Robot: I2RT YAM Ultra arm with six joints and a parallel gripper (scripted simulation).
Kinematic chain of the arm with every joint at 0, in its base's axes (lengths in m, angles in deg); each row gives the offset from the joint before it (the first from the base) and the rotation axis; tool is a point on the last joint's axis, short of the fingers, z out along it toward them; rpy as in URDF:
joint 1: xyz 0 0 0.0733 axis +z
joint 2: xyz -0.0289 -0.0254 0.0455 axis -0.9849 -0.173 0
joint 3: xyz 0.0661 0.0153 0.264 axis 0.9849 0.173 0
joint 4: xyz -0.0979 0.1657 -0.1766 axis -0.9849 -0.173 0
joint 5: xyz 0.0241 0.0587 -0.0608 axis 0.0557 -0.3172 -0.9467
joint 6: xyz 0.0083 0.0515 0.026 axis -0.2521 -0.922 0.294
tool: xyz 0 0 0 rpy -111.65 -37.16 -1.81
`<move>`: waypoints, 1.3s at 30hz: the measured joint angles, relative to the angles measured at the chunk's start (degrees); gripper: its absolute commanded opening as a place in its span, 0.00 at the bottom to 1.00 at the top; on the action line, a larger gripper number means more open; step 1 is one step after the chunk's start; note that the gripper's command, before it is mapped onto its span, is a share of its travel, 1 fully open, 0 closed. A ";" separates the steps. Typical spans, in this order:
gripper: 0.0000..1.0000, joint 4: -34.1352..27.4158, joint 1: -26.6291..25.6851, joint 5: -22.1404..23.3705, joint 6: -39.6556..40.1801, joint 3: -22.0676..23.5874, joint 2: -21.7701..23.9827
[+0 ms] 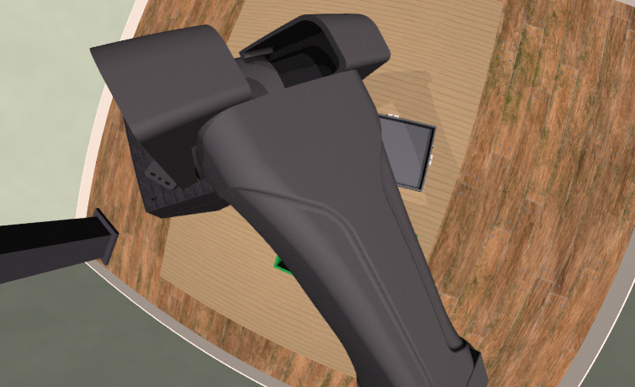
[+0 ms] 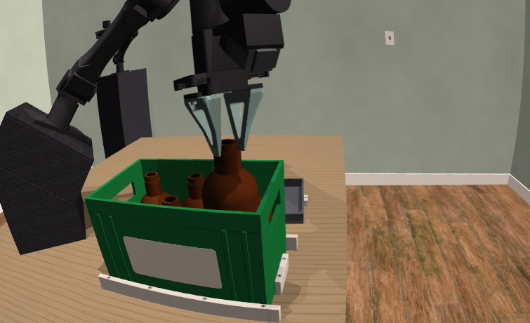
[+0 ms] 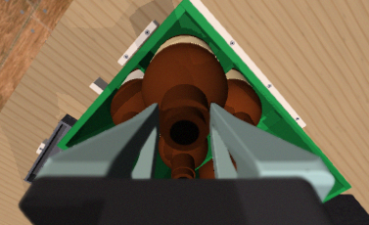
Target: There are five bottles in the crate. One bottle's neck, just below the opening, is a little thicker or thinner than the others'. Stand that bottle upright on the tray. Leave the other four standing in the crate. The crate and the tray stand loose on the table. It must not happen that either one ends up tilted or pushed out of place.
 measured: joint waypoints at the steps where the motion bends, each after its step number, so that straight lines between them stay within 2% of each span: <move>1: 0.00 -0.17 0.04 0.09 0.02 0.04 -0.04; 39: 0.00 -1.14 -0.22 0.22 0.15 -0.13 0.00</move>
